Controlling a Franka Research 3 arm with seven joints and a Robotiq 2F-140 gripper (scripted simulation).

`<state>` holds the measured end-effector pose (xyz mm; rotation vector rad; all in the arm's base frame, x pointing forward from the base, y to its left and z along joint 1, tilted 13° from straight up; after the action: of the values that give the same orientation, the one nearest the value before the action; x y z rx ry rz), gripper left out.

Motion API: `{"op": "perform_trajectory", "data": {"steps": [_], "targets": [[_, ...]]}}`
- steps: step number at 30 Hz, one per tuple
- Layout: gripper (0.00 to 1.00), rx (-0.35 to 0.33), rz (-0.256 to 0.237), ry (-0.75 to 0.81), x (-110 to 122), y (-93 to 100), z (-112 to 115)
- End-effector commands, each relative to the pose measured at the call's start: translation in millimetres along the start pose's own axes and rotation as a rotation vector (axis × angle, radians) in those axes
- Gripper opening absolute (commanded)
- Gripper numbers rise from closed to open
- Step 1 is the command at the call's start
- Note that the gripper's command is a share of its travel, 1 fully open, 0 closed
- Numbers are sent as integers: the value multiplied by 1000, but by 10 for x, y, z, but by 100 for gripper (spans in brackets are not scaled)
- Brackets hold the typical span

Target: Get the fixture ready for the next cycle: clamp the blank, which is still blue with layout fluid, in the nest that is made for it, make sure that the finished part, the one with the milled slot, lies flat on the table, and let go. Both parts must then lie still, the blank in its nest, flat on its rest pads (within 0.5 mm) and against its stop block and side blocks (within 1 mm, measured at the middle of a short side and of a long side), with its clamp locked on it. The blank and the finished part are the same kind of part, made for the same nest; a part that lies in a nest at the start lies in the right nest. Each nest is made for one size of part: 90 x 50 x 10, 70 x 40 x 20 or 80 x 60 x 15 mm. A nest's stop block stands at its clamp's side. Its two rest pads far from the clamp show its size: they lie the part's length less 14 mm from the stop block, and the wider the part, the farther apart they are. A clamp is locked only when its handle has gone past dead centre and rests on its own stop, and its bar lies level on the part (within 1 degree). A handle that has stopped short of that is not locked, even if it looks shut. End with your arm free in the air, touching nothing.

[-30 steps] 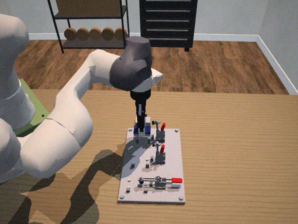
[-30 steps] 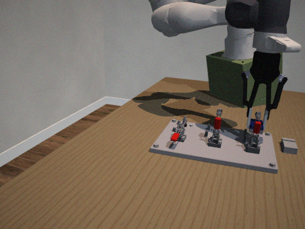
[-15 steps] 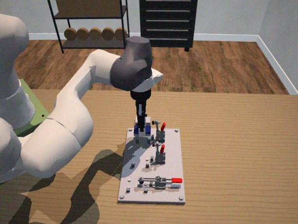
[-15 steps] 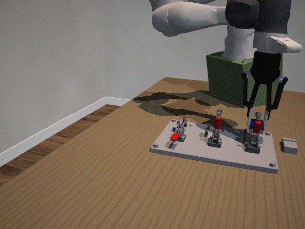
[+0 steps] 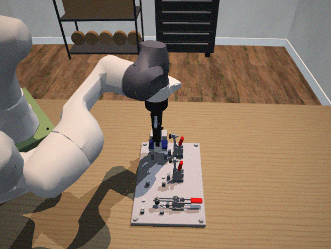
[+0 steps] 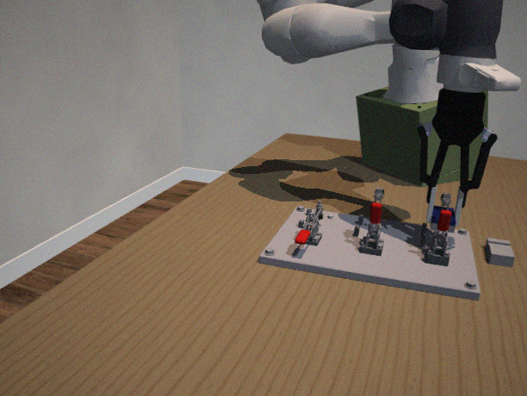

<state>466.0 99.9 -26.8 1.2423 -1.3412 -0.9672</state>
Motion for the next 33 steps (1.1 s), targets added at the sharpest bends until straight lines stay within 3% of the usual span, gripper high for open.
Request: {"op": "perform_trajectory", "data": {"steps": [1,20,33], "targets": [[0,3,-3,3,-17,3,-8],[0,3,-3,3,-17,-37,-8],[0,3,-3,3,-16,-184,-9]]}}
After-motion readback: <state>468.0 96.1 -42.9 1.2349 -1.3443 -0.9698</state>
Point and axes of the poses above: the point where the finger pads meet when closed, its own y axis back along the fingers, its own x axis across the jaws, z = x × y, the point moved 4 cm from there along y, back along the fingers, and after that the axes turned 1 degree about -y, right-handed, at the moved point
